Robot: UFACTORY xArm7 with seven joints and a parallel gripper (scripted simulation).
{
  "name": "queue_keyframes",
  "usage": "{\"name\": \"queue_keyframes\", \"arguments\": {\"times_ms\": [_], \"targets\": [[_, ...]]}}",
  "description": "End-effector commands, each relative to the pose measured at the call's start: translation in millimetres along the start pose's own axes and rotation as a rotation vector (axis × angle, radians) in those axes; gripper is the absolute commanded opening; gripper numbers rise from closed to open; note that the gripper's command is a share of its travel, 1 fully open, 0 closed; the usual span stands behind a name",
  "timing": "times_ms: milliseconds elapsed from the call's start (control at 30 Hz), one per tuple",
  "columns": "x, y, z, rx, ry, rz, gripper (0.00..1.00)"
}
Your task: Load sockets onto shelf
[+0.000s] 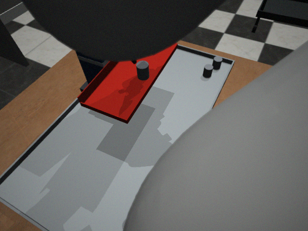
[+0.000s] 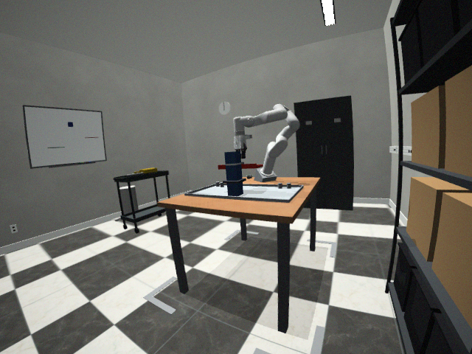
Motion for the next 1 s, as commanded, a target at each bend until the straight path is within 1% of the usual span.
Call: {"name": "queue_keyframes", "arguments": {"times_ms": [0, 100, 167, 433, 967], "targets": [[0.3, -17.1, -0.2, -0.001, 0.000, -0.003, 0.52], [0.3, -24.4, -0.1, -0.001, 0.000, -0.003, 0.52], [0.3, -24.4, -0.1, -0.001, 0.000, -0.003, 0.52], [0.3, -35.4, -0.1, -0.001, 0.000, -0.003, 0.52], [0.3, -36.7, -0.1, -0.001, 0.000, -0.003, 0.52]]}}
Point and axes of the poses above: the point where the finger pads meet when closed, its own y axis out along the fingers, its own z axis across the jaws, x = y × z, the point moved 8 cm from there along -y, back along the fingers, and after that the axes turned 14 degrees about -y, right-handed, at the moved point
